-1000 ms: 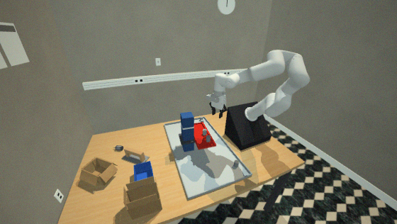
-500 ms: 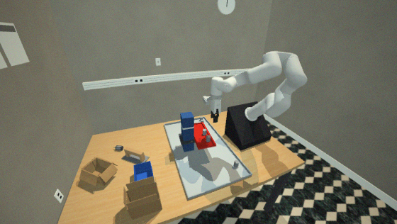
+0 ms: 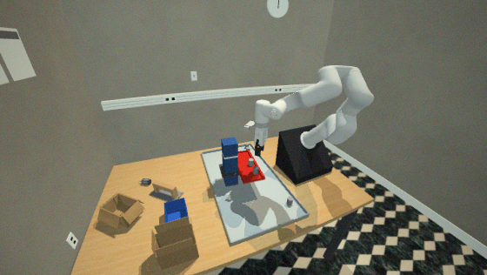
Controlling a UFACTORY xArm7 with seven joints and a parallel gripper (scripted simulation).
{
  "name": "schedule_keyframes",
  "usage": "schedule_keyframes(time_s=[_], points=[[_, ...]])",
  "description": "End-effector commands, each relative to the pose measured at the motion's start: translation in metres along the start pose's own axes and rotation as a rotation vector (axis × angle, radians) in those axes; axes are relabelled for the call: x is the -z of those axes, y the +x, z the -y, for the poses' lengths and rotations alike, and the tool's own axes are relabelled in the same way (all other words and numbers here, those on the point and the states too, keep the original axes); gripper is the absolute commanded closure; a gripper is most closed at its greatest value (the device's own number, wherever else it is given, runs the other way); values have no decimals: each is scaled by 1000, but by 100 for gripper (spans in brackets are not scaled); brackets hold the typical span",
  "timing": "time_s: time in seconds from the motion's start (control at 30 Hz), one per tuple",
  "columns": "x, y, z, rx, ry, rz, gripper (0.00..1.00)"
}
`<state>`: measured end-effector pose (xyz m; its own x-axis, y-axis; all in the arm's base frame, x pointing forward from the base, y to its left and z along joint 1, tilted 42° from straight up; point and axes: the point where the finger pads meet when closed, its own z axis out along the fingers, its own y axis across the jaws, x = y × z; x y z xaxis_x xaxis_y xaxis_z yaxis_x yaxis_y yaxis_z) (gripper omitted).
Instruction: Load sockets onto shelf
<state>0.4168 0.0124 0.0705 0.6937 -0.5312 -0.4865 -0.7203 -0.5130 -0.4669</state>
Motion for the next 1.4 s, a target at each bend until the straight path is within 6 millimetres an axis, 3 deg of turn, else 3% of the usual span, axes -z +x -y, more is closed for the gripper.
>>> schedule_keyframes(time_s=[0.0, 0.5, 1.23, 1.37], points=[[-4, 3, 9, -168, -12, -2, 39], [-21, 6, 30, -575, -10, 0, 39], [-24, 6, 32, -600, -10, 0, 39], [-32, 6, 32, -601, -10, 0, 39]])
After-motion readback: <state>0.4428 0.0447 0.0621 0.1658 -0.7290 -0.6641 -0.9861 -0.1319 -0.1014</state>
